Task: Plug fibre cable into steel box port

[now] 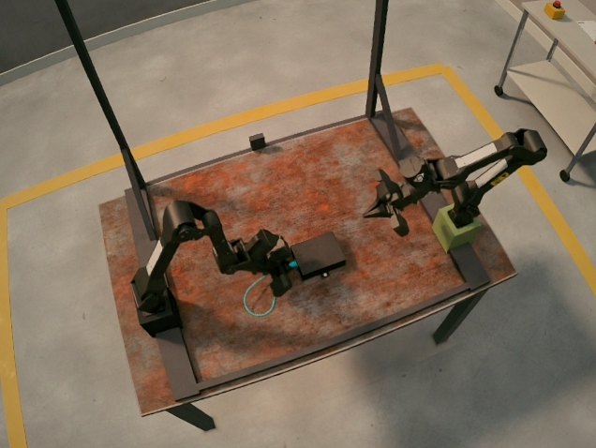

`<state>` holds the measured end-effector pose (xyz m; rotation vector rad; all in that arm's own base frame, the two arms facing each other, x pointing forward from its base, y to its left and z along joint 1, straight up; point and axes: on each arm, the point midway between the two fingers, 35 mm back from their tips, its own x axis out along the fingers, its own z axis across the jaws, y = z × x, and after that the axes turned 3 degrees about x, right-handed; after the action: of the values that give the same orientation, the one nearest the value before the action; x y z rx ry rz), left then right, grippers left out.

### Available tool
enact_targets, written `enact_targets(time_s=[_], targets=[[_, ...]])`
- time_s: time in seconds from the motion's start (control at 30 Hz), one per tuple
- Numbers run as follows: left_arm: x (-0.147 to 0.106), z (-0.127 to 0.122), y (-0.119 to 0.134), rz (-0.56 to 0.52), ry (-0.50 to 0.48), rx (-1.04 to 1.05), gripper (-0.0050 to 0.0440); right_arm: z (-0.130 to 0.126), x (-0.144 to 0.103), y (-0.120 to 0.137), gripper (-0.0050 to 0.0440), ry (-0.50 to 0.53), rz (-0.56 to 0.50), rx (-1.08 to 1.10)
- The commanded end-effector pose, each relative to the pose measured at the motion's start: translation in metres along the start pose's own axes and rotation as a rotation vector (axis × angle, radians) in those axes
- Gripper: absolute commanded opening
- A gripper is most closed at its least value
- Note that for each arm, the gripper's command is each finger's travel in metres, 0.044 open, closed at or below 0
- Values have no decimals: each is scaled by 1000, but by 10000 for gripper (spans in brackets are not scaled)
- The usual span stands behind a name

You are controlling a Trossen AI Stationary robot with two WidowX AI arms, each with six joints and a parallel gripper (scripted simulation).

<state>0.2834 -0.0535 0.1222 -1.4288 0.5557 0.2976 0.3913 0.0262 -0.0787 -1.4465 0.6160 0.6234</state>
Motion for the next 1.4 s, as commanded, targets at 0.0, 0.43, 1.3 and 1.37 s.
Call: enact_targets(time_s=[0.0, 0.43, 1.3, 1.37], targets=[[-2, 1, -5, -14, -3, -3, -50, 1, 0, -16, 116, 0, -43, -1], [-2, 1, -5, -14, -3, -3, -50, 2, -21, -15, 116, -1, -43, 1], [-2, 1, -5, -14, -3, -3, -50, 0, -51, 11, 440, 0, -32, 10], [-2, 1, -5, -14, -3, -3, -50, 0, -51, 11, 440, 0, -32, 10]])
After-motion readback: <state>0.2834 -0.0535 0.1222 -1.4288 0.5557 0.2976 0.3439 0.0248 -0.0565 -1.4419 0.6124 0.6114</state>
